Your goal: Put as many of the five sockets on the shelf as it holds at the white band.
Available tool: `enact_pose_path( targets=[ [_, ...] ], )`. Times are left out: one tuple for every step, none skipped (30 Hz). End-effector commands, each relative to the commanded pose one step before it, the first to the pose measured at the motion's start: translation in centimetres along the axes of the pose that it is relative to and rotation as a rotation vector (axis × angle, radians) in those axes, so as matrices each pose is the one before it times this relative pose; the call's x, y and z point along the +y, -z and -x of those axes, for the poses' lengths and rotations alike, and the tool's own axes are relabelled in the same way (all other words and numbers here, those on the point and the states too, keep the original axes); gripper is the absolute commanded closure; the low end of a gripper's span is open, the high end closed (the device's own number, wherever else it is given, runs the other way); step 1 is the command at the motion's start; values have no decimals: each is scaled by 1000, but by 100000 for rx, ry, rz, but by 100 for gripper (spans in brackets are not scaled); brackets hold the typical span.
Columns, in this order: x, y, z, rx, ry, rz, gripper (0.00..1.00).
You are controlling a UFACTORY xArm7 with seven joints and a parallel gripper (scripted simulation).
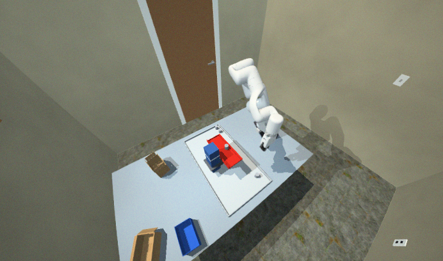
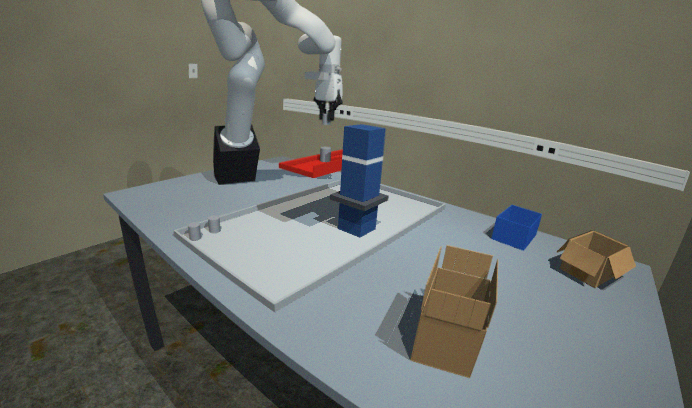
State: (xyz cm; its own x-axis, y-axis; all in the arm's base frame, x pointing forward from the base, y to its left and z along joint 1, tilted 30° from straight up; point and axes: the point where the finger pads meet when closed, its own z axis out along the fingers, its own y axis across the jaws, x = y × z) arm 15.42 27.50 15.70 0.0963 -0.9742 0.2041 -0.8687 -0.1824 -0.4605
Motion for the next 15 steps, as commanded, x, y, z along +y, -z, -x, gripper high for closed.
enact_pose_path(
  targets=[
    [-547,148,-532,53,-124,-657,100],
    [-839,22,-1219,680,-215,-716,100],
    [-1099,19,-1839,816,-296,-748,100],
    [-1071,-11,-2224,602,-272,-400,100],
    [0,0,0,0,0,0,100],
    [0,0,0,0,0,0,100],
    [-797,-62,-2261,80,-106,140,100],
    [0,0,0,0,0,0,100],
    [0,0,0,0,0,0,100],
    [-437,-107,-1962,-501,140,575,100],
    [0,0,0,0,0,0,100],
    [-150,-120,-1447,-832,323,715,100],
    [0,0,0,0,0,0,100],
    [0,0,0,0,0,0,100],
    [-7,-94,-876,-761,331,566,100]
  ],
)
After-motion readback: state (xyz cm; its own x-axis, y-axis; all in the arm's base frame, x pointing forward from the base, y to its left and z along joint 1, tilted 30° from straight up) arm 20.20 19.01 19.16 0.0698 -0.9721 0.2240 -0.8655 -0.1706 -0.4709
